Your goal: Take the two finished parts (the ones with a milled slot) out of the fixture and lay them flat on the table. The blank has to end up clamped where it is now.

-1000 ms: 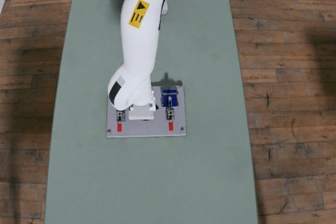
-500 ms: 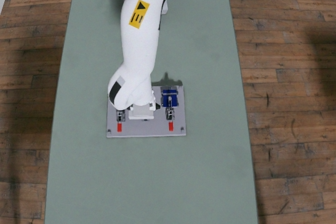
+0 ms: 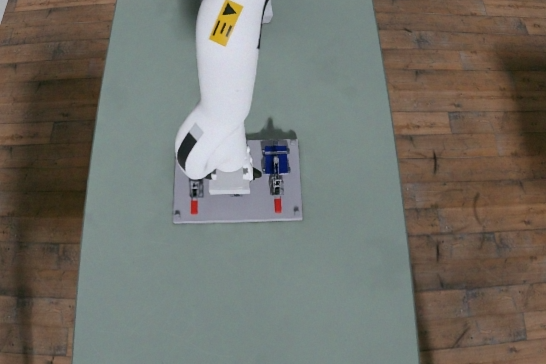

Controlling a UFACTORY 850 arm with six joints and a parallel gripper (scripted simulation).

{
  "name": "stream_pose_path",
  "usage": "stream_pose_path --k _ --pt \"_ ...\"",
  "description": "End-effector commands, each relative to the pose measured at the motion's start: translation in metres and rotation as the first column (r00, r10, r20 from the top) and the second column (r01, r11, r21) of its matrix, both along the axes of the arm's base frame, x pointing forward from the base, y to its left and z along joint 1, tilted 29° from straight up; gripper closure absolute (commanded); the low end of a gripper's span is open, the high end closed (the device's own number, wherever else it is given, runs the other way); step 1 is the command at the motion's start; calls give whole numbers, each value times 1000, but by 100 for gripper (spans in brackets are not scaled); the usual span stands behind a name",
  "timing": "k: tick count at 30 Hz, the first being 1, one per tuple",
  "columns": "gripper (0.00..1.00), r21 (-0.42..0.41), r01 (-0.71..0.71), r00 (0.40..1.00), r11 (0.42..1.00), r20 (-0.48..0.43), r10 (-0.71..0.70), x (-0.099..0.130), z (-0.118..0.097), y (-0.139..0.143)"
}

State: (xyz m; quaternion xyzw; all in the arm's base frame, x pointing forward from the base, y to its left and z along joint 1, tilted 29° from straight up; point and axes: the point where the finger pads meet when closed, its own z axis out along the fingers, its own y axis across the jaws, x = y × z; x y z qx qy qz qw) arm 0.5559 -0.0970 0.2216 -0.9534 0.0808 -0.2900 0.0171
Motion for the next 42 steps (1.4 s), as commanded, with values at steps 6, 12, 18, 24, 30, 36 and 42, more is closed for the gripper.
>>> stream_pose_path --k 6,12,18,24,30,36,42 --pt "52 0 0 1000 1000 1 0 0 1 0" --pt "52 0 0 1000 1000 1 0 0 1 0" --pt "52 0 0 1000 1000 1 0 -5 11 0" --pt "52 0 0 1000 1000 1 0 -13 24 0" --pt "52 0 0 1000 1000 1 0 -19 36 0" --pt "52 0 0 1000 1000 1 0 -23 43 0" --pt "52 0 0 1000 1000 1 0 -24 45 0"
